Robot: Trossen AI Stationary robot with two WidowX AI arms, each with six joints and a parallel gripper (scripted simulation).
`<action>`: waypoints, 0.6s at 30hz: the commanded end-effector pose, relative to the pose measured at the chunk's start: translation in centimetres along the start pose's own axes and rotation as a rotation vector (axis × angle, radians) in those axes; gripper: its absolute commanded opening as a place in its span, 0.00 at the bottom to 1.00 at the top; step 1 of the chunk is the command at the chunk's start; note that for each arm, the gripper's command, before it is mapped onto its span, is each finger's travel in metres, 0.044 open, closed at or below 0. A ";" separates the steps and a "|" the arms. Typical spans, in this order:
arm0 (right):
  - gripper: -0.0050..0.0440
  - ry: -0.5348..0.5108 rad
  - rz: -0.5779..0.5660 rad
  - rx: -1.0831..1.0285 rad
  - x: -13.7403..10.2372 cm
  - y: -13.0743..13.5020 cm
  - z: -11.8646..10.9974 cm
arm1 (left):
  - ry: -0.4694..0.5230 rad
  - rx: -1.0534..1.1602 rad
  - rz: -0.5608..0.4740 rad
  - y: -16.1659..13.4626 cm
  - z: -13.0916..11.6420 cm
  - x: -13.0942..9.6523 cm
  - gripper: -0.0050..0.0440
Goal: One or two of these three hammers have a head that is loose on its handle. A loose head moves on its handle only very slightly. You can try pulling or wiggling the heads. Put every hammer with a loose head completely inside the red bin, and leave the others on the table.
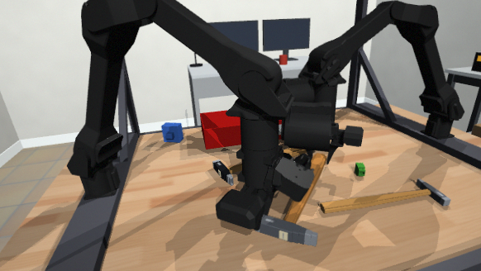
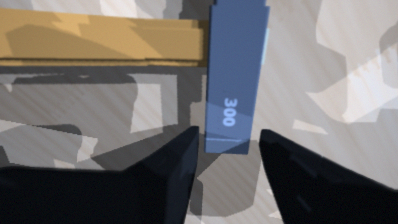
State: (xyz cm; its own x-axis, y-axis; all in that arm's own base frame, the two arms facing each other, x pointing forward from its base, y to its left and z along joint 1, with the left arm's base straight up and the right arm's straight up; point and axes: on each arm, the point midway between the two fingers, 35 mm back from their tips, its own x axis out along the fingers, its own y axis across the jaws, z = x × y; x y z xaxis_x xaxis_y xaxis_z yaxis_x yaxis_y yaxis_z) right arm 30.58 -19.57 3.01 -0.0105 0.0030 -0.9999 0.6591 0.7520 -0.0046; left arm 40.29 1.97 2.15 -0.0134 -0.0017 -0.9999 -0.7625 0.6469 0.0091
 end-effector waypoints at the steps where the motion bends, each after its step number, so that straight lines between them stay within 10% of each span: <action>1: 0.41 -0.018 0.010 0.003 -0.2 0.2 0.4 | -0.032 -0.002 -0.032 -0.6 0.4 -1.3 0.39; 9: 0.41 -0.036 0.009 0.000 -0.8 0.2 0.6 | -0.030 -0.001 -0.031 -0.5 0.4 -1.3 0.20; 18: 0.21 -0.036 0.009 0.000 -0.8 0.2 0.6 | -0.030 -0.001 -0.031 -0.5 0.3 -1.3 0.34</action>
State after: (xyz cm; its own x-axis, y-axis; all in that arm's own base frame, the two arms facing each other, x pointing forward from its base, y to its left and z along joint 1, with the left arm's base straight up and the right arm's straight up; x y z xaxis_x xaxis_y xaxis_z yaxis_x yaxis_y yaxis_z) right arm 30.81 -19.53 2.95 -0.0038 0.0000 -1.0000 0.6573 0.7536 -0.0025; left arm 40.40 1.96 2.30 -0.0069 -0.0015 -1.0000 -0.7629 0.6465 0.0043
